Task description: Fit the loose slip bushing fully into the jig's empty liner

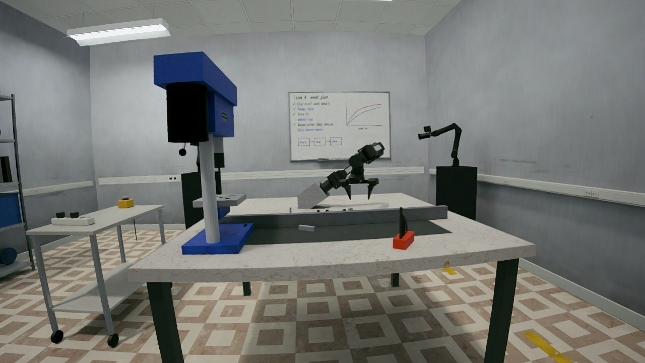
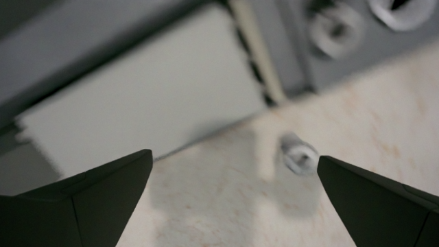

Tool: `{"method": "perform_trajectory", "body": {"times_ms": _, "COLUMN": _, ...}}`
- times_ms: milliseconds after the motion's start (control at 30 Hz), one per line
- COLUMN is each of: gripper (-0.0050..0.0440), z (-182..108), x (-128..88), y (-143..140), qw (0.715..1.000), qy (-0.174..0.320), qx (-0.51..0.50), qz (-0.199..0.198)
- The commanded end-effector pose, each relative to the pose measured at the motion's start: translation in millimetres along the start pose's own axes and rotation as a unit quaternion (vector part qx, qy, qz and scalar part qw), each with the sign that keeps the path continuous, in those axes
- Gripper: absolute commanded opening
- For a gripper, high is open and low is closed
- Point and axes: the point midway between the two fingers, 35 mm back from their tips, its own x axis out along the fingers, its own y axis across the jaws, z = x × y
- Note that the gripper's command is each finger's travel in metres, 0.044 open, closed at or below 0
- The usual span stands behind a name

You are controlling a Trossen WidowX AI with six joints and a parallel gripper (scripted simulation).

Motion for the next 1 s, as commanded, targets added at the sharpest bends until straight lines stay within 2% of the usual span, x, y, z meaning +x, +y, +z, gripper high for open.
{"method": "perform_trajectory", "body": {"times_ms": 0, "gripper": 0.044, "z": -14, "x": 2, "y": -36, "qw": 0.996, "qy": -0.005, "qx": 0.087, "qz": -0.017}}
{"method": "perform_trajectory", "body": {"times_ms": 133, "gripper": 0.044, "z": -20, "x": 5, "y": -50, "qw": 0.992, "qy": -0.001, "qx": 0.124, "qz": -0.024}}
{"method": "perform_trajectory", "body": {"times_ms": 433, "gripper": 0.044, "z": -21, "x": 9, "y": -49, "qw": 0.992, "qy": 0.001, "qx": 0.12, "qz": -0.024}}
{"method": "perform_trajectory", "body": {"times_ms": 967, "gripper": 0.044, "z": -20, "x": 33, "y": -50, "qw": 0.992, "qy": 0.0, "qx": 0.12, "qz": -0.025}}
